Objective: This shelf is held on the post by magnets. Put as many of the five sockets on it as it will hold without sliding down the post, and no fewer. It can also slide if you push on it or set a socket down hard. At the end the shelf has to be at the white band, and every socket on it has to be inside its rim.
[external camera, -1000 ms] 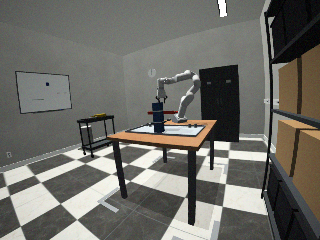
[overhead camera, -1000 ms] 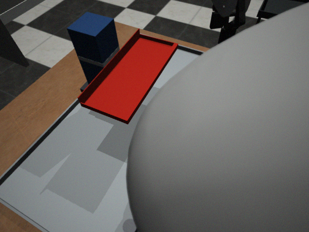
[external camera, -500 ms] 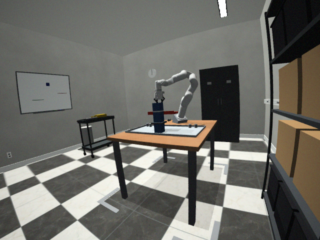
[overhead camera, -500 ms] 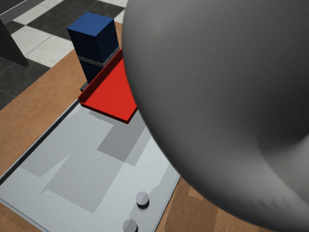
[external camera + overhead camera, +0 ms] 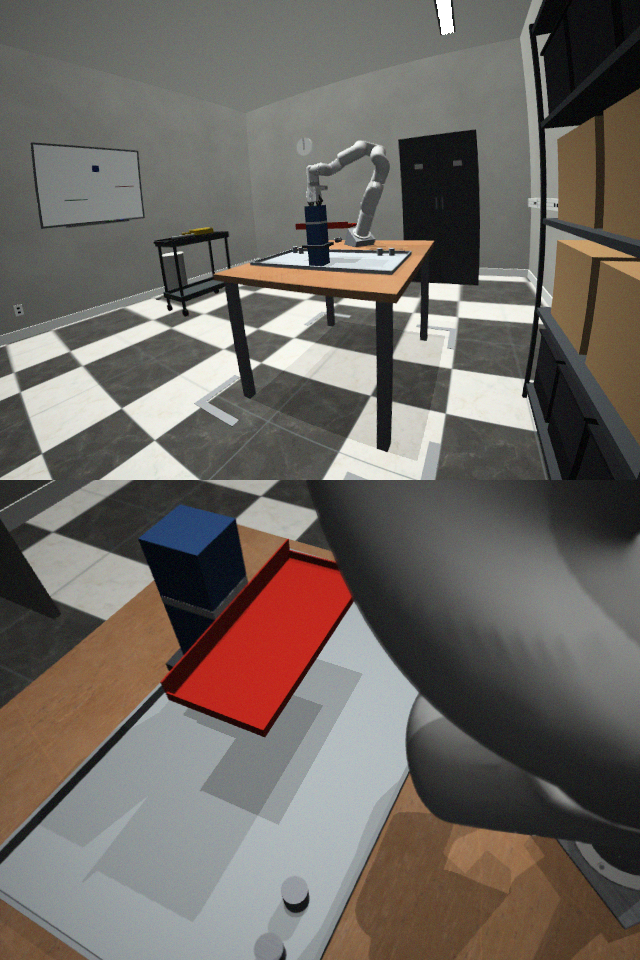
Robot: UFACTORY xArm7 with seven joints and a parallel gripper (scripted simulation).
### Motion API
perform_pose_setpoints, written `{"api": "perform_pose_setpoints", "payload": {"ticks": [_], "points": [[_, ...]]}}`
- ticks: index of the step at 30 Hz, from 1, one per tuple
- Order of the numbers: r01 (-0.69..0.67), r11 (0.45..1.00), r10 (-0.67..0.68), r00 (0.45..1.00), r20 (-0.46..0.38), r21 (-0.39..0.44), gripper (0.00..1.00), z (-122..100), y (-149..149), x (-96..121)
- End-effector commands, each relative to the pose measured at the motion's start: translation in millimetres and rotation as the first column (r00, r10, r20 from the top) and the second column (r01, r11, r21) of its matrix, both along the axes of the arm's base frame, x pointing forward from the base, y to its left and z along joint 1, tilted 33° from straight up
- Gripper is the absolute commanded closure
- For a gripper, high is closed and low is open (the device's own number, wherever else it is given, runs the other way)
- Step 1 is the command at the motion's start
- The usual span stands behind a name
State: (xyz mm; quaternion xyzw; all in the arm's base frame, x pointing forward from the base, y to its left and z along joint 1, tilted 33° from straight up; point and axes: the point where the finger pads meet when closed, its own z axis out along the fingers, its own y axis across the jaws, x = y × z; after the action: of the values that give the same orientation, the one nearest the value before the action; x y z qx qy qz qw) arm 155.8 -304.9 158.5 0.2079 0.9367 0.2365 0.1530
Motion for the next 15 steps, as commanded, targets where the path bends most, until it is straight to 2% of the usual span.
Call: {"api": "perform_pose_setpoints", "payload": {"ticks": [1, 15], "points": [[0.092, 0.995, -0.091, 0.995, -0.045, 0.039, 0.39, -8.3, -8.2, -3.4], [0.111, 0.993, -0.109, 0.993, -0.054, 0.047, 0.39, -10.2, -9.3, -4.2]]}}
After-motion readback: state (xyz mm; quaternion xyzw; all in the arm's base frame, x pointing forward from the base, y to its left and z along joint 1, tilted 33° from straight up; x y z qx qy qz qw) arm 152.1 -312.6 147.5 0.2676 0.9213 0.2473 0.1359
